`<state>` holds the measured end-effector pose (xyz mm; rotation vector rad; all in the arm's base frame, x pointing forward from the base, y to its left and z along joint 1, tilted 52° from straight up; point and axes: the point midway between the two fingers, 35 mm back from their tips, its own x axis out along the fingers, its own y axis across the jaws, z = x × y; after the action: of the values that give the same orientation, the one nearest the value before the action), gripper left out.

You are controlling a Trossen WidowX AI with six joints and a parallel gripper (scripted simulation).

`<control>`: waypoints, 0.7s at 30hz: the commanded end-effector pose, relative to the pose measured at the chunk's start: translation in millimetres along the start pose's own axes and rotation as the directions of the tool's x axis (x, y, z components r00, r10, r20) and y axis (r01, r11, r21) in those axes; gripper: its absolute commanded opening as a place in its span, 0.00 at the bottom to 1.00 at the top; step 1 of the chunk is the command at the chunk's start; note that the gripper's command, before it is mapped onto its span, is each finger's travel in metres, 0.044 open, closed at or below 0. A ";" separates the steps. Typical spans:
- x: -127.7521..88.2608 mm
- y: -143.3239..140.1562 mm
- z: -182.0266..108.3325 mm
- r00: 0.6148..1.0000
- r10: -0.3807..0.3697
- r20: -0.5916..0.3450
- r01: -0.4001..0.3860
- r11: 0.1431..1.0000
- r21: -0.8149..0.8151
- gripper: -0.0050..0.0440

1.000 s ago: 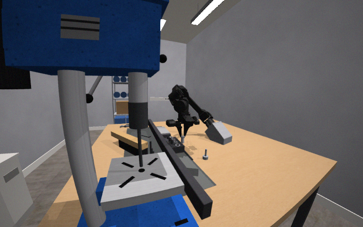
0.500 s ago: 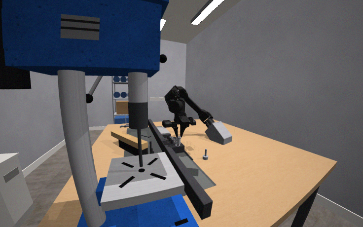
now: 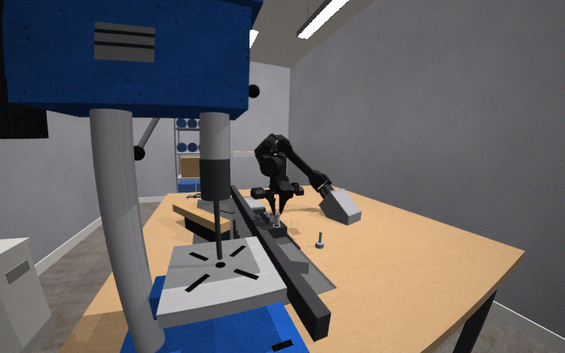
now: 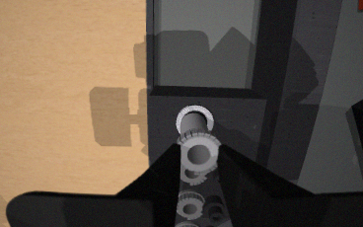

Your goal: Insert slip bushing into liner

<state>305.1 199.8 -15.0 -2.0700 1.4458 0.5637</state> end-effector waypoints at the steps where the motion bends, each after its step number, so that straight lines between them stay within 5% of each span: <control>1: -4.1 -7.5 -0.7 1.000 -0.012 0.007 0.012 1.000 0.012 0.00; 21: -5.5 -6.4 -3.1 1.000 -0.013 0.012 0.013 1.000 0.016 0.00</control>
<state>306.7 200.9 -14.2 -2.0690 1.4437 0.5635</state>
